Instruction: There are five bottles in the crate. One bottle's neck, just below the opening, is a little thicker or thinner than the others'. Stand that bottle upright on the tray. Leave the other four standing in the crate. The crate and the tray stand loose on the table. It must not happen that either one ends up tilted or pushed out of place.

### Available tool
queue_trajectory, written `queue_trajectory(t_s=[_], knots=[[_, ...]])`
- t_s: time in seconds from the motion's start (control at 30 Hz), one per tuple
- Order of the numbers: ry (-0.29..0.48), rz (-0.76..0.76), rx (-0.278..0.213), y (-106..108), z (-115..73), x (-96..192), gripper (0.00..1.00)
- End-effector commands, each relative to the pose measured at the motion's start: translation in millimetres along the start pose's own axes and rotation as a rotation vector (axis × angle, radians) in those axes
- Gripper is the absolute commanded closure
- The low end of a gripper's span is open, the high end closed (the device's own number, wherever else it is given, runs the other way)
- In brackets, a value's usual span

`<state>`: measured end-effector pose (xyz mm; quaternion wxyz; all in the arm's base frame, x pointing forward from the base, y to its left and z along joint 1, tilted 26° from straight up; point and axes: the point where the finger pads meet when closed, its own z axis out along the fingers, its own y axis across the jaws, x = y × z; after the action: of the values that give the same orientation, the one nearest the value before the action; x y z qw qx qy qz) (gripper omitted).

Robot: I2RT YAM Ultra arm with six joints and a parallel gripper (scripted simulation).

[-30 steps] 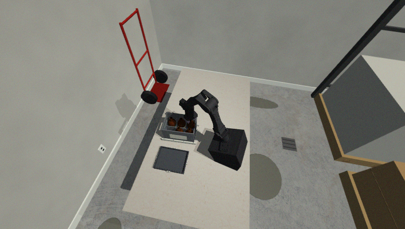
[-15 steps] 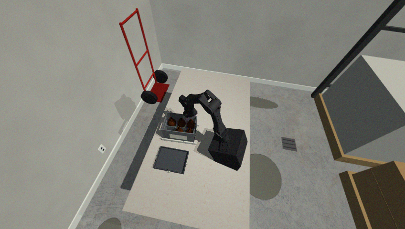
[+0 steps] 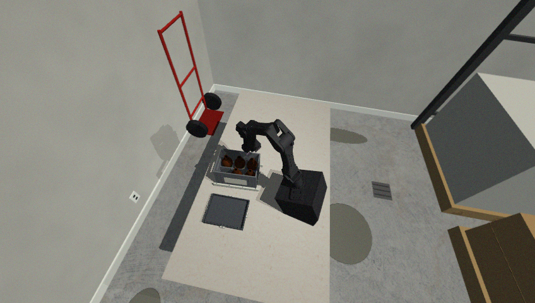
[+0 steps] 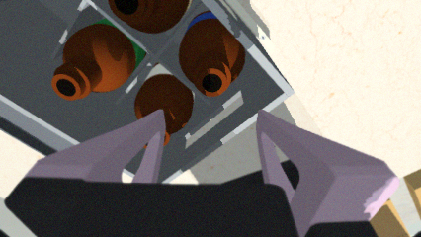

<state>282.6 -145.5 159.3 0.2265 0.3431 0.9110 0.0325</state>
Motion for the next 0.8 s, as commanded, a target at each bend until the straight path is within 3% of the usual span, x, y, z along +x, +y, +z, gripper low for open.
queue_trajectory(t_s=[0.0, 0.57, 0.6, 0.77], knots=[[-0.026, -0.004, -0.003, -0.1, -18.1, -5.4, 0.39], [-0.020, -0.005, -0.002, -0.2, -17.8, -4.9, 0.39], [-0.045, -0.006, -0.006, 1.0, -18.0, -11.2, 1.00], [-0.045, -0.006, -0.006, 1.0, -18.0, -11.2, 1.00]])
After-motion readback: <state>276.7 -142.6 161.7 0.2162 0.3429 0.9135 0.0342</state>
